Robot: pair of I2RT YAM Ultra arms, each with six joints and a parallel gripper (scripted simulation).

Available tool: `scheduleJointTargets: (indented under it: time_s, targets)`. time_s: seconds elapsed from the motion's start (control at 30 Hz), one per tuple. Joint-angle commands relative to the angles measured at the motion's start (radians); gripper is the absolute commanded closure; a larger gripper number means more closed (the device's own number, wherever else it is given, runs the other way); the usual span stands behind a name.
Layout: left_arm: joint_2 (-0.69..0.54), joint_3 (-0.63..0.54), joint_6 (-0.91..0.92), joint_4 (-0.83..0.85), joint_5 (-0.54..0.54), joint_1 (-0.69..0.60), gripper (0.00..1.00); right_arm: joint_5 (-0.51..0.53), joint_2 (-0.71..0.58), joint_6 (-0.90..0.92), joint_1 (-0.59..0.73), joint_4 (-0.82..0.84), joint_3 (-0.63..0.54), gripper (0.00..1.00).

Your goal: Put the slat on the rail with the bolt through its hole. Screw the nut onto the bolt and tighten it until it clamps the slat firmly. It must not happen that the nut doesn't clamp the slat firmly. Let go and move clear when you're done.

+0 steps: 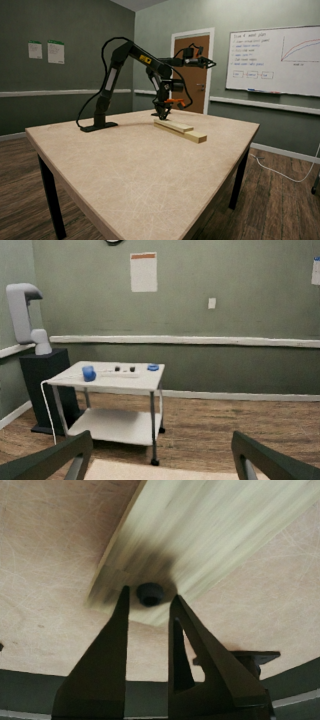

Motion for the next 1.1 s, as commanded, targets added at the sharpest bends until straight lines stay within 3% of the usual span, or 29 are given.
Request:
scheduleJointTargets:
  time_s: [0.0,0.4,0.47,0.5,0.97,1.03,1.07]
  targets:
    - [-0.002,0.005,0.000,0.005,0.000,0.000,0.00,0.012,-0.018,-0.244,0.011,-0.019,0.026,0.66]
    - [-0.002,0.005,0.000,0.005,0.000,0.000,0.00,0.020,-0.015,-0.785,0.011,-0.022,0.035,0.66]
    - [-0.002,0.005,0.000,0.005,0.000,0.000,0.00,0.020,-0.015,-0.785,0.011,-0.022,0.035,0.66]
    - [-0.002,0.005,0.000,0.005,0.000,0.000,0.00,0.021,-0.015,-0.898,0.012,-0.020,0.036,0.66]
    - [-0.002,0.005,0.000,0.005,0.000,0.000,0.00,0.029,-0.017,-1.523,0.014,-0.029,0.040,0.66]
    - [-0.002,0.005,0.000,0.005,0.000,0.000,0.00,0.029,-0.017,-1.523,0.014,-0.029,0.040,0.66]
    - [-0.002,0.005,0.000,0.005,0.000,0.000,0.00,0.029,-0.017,-1.635,0.015,-0.027,0.040,0.66]
